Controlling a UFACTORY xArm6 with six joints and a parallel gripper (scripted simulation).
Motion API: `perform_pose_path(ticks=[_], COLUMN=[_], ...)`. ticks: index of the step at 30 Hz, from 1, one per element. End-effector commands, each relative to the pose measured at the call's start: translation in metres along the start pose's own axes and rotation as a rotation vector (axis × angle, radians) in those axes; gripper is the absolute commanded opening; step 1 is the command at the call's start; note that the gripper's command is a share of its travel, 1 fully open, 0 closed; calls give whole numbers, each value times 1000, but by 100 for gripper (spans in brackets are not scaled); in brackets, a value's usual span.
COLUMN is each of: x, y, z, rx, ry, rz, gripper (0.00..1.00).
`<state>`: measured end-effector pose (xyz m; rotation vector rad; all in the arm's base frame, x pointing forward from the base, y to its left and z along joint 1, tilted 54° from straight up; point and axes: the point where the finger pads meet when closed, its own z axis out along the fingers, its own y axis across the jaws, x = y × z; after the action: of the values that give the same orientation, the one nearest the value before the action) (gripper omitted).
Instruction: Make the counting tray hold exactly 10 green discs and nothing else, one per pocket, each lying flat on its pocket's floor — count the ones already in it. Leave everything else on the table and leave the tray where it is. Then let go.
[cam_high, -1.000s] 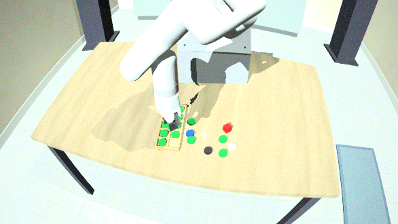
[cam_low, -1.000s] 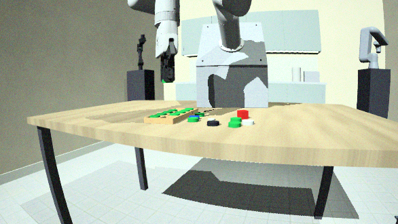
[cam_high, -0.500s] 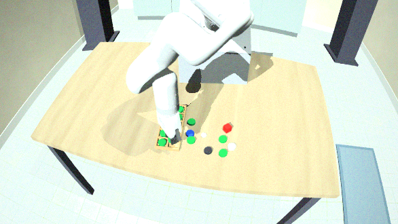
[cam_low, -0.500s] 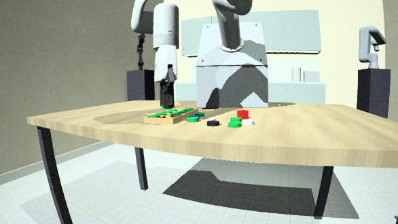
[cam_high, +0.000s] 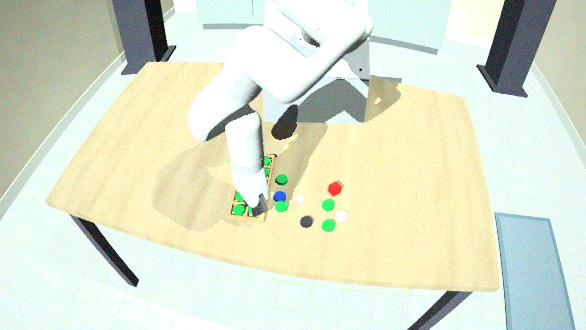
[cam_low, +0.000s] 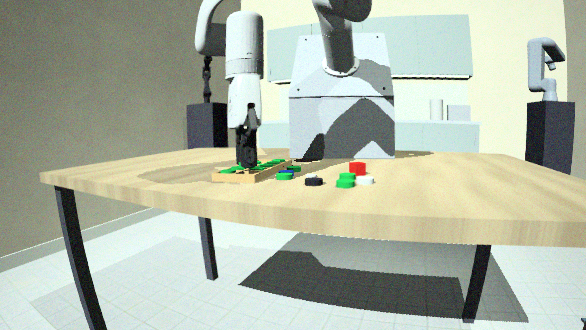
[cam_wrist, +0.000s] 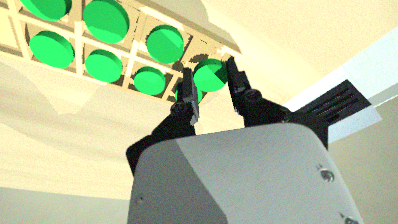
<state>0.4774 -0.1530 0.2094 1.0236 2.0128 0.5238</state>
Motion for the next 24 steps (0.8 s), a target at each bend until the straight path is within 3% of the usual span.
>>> perform_pose_path(ticks=[1, 19, 20, 24], x=[1, 1, 1, 1], y=[-1, -1, -1, -1], z=[3, 8, 8, 8], rx=[2, 2, 2, 2], ry=[2, 2, 2, 2], rz=[1, 1, 1, 1], gripper=[0, 0, 47, 47])
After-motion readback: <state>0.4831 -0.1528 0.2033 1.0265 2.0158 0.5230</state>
